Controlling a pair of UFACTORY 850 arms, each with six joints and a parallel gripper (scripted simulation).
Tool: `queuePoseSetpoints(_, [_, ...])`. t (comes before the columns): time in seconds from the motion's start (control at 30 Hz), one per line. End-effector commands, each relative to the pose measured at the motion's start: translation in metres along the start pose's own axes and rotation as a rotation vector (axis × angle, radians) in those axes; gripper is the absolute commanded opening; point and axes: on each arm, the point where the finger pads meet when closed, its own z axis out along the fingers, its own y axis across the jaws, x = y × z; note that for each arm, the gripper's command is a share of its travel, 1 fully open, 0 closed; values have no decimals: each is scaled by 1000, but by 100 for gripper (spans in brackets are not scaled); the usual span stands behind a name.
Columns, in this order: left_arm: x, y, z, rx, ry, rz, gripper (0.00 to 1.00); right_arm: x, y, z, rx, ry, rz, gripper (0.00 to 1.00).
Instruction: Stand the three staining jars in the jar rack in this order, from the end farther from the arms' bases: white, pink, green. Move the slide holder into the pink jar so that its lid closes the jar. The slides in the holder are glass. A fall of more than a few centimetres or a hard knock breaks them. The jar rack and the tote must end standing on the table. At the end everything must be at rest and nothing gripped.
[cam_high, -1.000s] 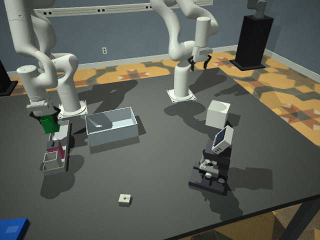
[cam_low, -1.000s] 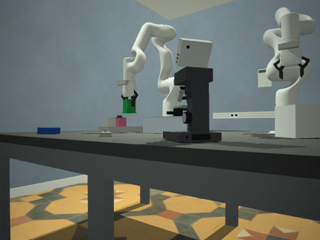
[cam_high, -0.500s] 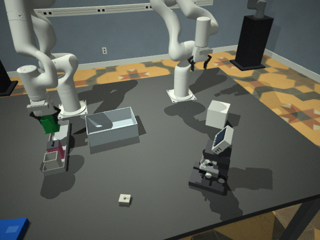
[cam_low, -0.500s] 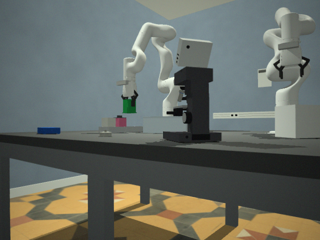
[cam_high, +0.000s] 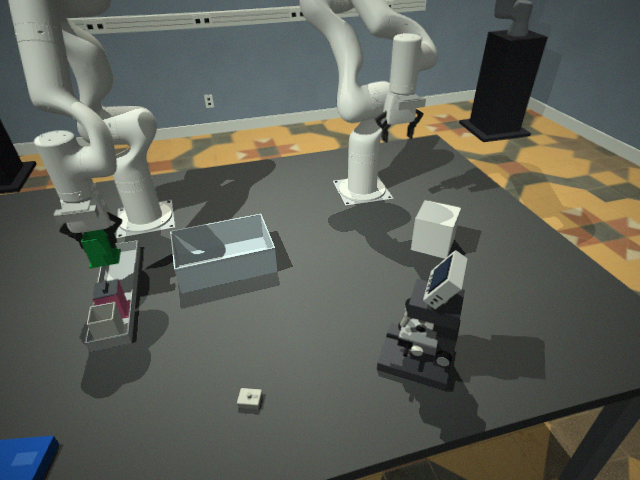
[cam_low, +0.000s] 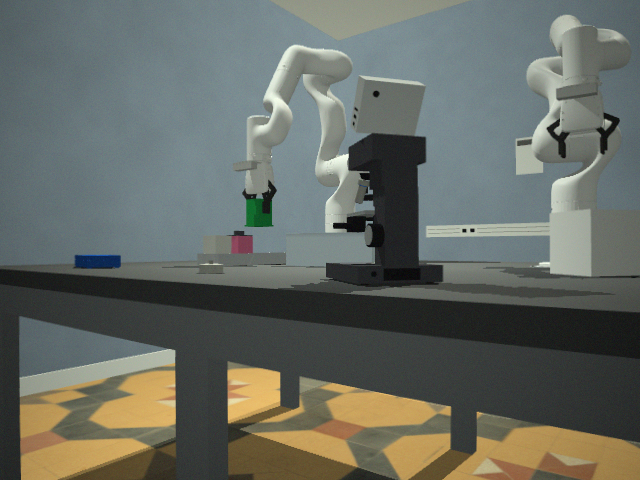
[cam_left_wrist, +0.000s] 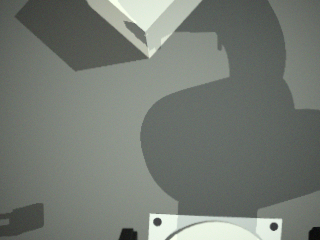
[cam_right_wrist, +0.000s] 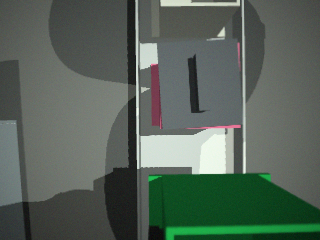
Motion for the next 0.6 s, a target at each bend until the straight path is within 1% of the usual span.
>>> queuePoseSetpoints(0.0, [1,0,-1,0,1,0,100,1,0,4,0,1,0,0])
queuePoseSetpoints(0.57, [1,0,-1,0,1,0,100,1,0,24,0,1,0,0])
